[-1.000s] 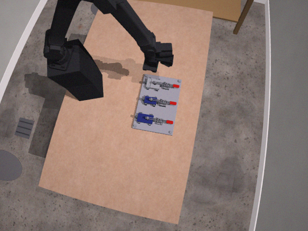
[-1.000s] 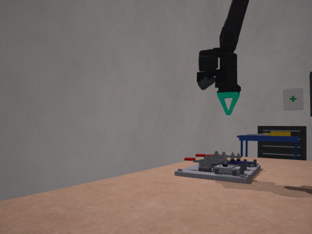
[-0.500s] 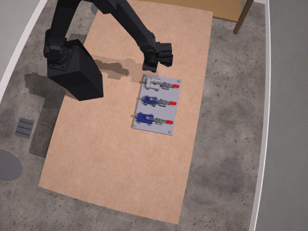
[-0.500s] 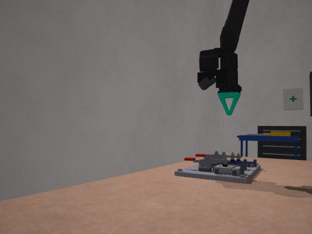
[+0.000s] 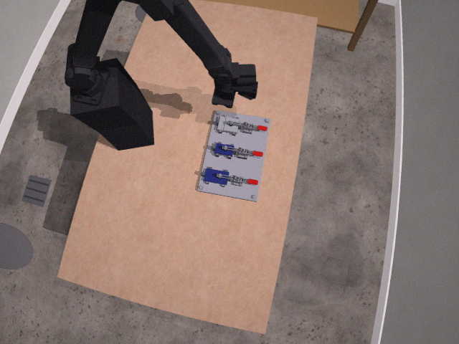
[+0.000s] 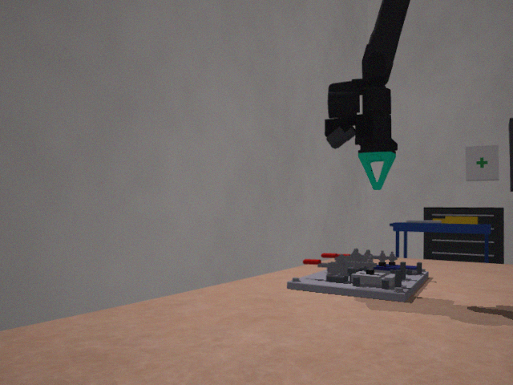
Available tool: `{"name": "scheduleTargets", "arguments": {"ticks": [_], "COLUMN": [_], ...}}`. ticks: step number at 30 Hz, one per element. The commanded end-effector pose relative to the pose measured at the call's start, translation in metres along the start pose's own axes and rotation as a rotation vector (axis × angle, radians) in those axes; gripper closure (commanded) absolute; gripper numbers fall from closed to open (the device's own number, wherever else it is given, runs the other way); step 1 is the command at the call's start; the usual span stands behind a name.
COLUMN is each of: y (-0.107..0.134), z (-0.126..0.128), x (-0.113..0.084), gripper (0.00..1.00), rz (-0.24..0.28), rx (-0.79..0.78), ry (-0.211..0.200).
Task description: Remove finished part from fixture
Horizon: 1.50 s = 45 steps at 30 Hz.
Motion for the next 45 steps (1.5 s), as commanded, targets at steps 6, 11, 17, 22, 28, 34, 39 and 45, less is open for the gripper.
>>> {"name": "scheduleTargets", "arguments": {"ticks": [6,11,17,22,28,34,39,45], "y": [-0.0105,-0.0122,-0.0135,-0.0103,-0.0096,-0.0089,-0.0085,-0.0078], "z": [0.0061,0.0060,0.0060,0.0059,0.0058,0.0058,0.0057,0.0056], "x": [-0.0001,-0.0011,-0.0021,-0.0019,-0.0026,-0.0033,-0.0037,-0.0044], "gripper": [1.00,1.00,1.00,1.00,1.00,1.00,1.00,0.08], "rz": [-0.008,-0.012,-0.016,-0.011,-0.011,-0.012,-0.012,-0.012], "rx": [-0.006,-0.005,-0.005,-0.005,-0.006,-0.006,-0.006,-0.006], "ry": [-0.001,-0.001,-0.001,-0.001,-0.001,-0.002,-0.002,-0.002]}}
Point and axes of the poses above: the point where the finger pads meet when closed, its own x axis out along the fingers, its own z axis across the jaws, y = z × x, the point moved 2 cm from there along -x, back along the fingers, and after that the axes turned 14 degrees about -x, right-handed, at the moved point
